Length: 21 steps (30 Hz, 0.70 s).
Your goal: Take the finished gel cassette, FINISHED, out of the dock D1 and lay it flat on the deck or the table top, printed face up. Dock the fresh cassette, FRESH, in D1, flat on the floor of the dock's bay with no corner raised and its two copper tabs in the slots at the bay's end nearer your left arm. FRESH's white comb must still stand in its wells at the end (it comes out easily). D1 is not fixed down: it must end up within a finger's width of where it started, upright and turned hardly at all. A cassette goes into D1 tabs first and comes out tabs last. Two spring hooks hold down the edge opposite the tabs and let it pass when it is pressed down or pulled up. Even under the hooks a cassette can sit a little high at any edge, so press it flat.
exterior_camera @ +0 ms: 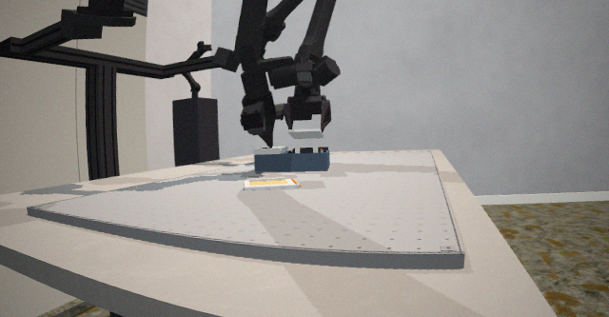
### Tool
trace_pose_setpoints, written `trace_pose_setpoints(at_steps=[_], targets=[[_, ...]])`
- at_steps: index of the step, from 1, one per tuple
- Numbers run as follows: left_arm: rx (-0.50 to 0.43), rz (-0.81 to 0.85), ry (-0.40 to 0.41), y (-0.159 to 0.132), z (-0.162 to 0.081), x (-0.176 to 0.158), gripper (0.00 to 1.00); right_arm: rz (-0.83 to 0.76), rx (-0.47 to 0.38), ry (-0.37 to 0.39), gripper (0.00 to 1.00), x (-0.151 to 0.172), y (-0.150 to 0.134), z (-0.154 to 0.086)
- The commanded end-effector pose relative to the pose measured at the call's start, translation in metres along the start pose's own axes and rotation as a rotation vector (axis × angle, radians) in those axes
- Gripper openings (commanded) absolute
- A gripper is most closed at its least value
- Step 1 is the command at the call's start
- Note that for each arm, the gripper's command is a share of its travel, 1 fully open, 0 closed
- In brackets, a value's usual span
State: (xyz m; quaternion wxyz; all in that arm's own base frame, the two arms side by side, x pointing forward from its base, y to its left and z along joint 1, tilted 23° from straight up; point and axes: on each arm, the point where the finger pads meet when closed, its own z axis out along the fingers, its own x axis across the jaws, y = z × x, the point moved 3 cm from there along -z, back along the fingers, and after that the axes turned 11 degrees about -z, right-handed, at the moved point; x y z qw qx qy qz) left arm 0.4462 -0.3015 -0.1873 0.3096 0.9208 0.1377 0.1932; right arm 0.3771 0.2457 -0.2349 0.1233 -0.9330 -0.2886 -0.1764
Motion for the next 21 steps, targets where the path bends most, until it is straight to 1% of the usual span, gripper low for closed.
trace_pose_setpoints(at_steps=[1, 4, 21], targets=[[-0.009, 0.003, -0.002, 0.004, -0.001, 0.0, 0.0, 0.037, -0.051, -0.058, 0.0, -0.046, 0.038, 0.029], [-0.009, 0.003, -0.002, 0.004, -0.001, 0.0, 0.0, -0.001, -0.003, 0.002, 0.0, -0.045, 0.038, 0.027], [-0.009, 0.003, -0.002, 0.004, -0.001, 0.0, 0.0, -0.001, -0.003, 0.002, 0.0, -0.031, 0.026, 0.019]])
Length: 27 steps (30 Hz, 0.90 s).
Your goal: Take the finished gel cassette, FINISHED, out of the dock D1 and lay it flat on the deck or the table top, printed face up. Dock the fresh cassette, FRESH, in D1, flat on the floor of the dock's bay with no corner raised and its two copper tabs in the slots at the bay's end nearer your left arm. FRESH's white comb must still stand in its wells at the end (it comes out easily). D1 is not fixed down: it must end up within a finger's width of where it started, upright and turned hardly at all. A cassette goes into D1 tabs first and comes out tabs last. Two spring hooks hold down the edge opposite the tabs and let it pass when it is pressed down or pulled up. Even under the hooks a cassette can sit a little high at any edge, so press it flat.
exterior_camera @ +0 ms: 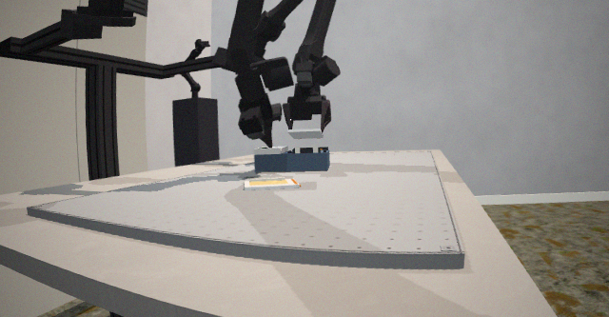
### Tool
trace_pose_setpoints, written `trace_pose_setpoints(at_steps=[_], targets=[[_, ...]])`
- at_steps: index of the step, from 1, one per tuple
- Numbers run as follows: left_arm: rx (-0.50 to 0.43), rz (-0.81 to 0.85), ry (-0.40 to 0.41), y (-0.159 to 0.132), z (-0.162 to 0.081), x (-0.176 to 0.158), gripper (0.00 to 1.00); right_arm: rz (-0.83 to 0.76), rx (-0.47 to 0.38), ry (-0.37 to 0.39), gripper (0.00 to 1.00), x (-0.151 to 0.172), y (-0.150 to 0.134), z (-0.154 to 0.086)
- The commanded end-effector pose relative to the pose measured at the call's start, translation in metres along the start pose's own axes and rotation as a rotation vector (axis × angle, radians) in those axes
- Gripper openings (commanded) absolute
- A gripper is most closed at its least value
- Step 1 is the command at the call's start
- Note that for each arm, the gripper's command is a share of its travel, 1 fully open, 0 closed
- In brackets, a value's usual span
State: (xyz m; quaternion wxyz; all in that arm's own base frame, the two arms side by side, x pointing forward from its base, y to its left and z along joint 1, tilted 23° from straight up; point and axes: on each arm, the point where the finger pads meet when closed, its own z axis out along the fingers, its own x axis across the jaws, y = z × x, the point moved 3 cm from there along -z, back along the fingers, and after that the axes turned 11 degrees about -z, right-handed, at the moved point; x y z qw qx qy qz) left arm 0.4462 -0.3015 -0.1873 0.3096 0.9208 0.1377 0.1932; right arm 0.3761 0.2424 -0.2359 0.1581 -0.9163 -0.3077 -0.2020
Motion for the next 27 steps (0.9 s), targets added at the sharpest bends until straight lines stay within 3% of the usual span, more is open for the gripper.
trace_pose_setpoints(at_steps=[1, 27], targets=[[-0.009, 0.003, -0.002, 0.004, -0.001, 0.0, 0.0, 0.039, -0.064, -0.067, 0.0, -0.029, 0.023, 0.015], [-0.009, 0.003, -0.002, 0.004, -0.001, 0.0, 0.0, 0.039, -0.064, -0.067, 0.0, -0.007, 0.007, 0.005]])
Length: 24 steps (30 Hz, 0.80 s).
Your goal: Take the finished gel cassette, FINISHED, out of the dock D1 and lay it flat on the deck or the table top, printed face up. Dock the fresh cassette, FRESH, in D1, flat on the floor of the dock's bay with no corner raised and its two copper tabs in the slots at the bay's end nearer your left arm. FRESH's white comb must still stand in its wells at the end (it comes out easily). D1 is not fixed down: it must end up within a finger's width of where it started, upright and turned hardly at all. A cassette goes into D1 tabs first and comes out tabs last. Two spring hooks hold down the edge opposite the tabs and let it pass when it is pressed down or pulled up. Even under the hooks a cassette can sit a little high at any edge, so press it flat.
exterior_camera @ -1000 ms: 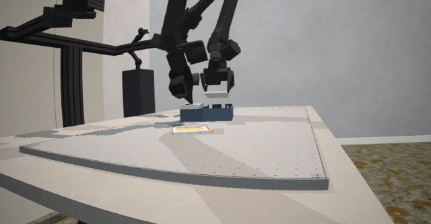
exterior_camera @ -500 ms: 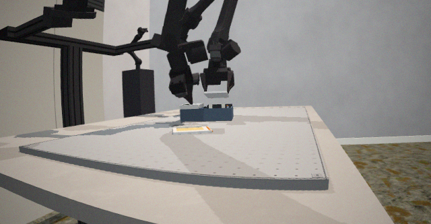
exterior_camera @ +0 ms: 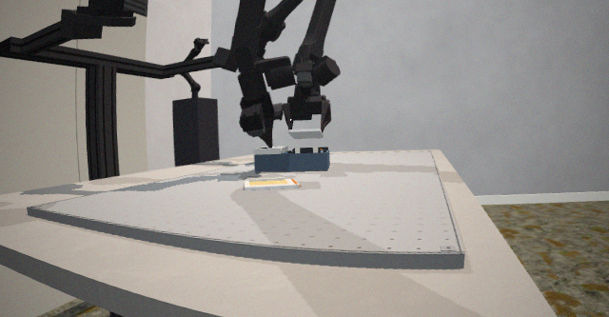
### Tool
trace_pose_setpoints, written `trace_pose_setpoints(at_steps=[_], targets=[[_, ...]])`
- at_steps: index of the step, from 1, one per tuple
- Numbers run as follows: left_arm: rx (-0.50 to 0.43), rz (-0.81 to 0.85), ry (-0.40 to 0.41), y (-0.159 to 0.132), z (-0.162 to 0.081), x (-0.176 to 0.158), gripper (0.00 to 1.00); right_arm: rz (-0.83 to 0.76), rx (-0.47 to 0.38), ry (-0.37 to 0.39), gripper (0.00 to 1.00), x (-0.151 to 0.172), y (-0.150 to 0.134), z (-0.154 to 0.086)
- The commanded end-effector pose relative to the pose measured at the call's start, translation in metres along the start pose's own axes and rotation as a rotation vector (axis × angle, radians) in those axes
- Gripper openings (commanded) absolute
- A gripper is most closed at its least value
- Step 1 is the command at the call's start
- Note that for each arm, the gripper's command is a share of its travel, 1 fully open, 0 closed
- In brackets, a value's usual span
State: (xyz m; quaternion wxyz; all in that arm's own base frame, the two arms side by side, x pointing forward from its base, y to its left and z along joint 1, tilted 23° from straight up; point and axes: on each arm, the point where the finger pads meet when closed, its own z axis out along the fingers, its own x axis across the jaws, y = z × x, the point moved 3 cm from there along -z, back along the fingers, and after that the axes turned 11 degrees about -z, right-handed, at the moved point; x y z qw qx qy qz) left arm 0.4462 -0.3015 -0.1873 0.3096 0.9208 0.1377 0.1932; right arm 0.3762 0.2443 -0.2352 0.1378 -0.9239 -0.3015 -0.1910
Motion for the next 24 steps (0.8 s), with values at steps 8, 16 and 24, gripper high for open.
trace_pose_setpoints(at_steps=[8, 16, 24], targets=[[-0.009, 0.003, -0.002, 0.004, -0.001, 0.0, 0.0, 0.027, -0.028, -0.033, 0.0, 0.0, 0.002, 0.002], [-0.009, 0.003, -0.002, 0.004, -0.001, 0.0, 0.0, 0.027, -0.028, -0.033, 0.0, 0.003, 0.0, 0.0], [-0.009, 0.003, -0.002, 0.004, -0.001, 0.0, 0.0, 0.027, -0.028, -0.033, 0.0, 0.003, 0.0, -0.004]])
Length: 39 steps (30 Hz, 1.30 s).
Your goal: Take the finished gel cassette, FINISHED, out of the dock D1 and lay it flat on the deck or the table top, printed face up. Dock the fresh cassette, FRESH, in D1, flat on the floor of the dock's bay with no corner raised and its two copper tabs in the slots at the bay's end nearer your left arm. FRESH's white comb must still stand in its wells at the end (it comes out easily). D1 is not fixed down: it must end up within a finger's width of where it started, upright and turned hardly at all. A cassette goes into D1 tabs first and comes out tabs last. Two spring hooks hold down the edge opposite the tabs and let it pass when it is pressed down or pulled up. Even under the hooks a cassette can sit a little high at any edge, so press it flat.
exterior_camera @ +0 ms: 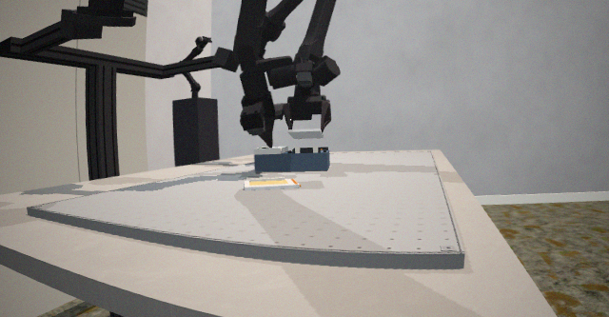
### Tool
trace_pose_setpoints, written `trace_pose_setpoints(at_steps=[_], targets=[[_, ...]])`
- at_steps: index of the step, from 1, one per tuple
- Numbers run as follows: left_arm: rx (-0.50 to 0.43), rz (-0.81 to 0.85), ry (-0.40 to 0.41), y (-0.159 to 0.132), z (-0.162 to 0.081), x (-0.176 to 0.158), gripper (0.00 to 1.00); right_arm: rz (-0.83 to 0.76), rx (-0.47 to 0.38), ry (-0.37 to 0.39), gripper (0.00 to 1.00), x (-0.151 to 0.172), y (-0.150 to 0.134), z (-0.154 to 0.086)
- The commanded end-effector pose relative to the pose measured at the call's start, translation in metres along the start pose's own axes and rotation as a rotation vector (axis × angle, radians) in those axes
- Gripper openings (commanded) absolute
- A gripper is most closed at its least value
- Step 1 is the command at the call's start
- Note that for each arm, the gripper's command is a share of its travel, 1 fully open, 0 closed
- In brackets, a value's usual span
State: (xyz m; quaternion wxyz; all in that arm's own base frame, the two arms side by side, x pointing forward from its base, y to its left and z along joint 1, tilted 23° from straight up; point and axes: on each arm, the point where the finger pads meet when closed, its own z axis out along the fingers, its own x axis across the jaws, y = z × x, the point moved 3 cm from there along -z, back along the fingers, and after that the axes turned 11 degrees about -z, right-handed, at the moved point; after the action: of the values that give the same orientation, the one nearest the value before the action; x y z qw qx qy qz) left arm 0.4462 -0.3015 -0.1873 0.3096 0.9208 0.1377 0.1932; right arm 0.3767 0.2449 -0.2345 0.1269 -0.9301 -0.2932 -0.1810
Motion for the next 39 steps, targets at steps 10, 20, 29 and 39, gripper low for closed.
trace_pose_setpoints(at_steps=[10, 20, 29, 39], targets=[[-0.009, 0.003, -0.002, 0.0043, -0.0008, 0.0004, 0.0, 0.01, -0.009, -0.008, 0.0, 0.0018, 0.0001, -0.0036], [-0.009, 0.003, -0.002, 0.0043, -0.0008, 0.0004, 0.0, 0.009, -0.007, -0.006, 0.0, 0.0019, -0.0003, -0.0076], [-0.009, 0.003, -0.002, 0.0043, -0.0008, 0.0004, 0.0, 0.007, -0.003, -0.003, 0.0, 0.0018, -0.0004, -0.0089], [-0.009, 0.003, -0.002, 0.0043, -0.0008, 0.0004, 0.0, 0.007, -0.003, -0.003, 0.0, 0.0017, -0.0009, -0.0116]])
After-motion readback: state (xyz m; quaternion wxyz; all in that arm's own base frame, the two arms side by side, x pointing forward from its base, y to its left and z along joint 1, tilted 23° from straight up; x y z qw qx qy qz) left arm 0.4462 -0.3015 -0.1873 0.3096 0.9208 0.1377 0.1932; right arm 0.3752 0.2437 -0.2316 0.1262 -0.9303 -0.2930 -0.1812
